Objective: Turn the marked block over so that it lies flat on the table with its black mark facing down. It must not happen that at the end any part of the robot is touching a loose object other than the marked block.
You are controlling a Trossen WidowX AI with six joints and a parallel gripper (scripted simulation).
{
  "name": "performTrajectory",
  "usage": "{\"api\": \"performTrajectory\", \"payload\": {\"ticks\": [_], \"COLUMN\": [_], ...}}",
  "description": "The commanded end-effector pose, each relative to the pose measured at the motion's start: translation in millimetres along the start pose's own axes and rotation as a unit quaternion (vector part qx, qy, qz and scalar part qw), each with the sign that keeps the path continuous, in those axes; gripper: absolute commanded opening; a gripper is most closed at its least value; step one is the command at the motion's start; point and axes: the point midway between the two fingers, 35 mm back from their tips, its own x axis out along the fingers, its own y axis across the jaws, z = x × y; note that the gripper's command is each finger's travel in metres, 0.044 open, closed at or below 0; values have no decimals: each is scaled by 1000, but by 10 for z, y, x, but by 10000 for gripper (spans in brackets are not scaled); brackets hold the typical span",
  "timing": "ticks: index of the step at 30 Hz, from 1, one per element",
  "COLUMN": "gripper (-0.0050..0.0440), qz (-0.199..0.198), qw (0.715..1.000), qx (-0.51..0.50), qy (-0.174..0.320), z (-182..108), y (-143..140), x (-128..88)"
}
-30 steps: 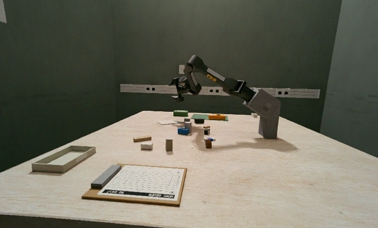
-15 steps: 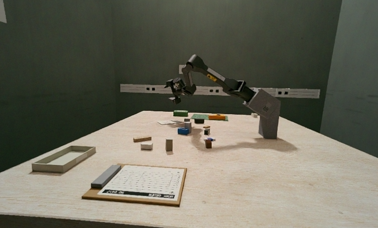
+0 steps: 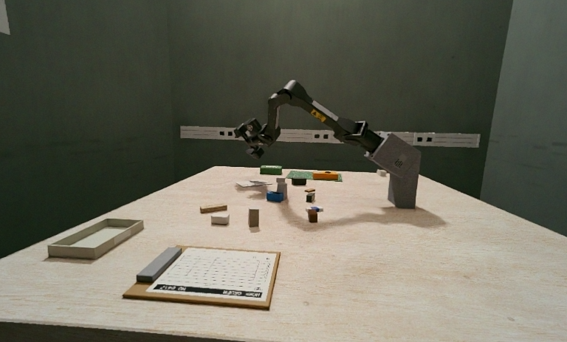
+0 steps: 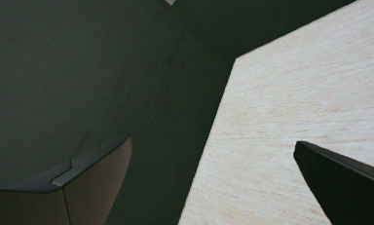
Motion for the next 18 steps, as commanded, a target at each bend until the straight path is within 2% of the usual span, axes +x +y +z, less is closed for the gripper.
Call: {"api": "performTrajectory", "payload": {"ticks": [1, 4, 11, 13, 18], "gripper": [440, 440, 440, 440, 440], "qz": [-7, -32, -113, -113, -160], "qw": [999, 996, 990, 990, 978], "qx": [-49, -77, -27, -27, 10], "qy": [-13, -8, 74, 74, 136], "z": [-188, -357, -899, -899, -1265], "y": [351, 405, 260, 260, 236], "x": [31, -9, -488, -488, -859]}}
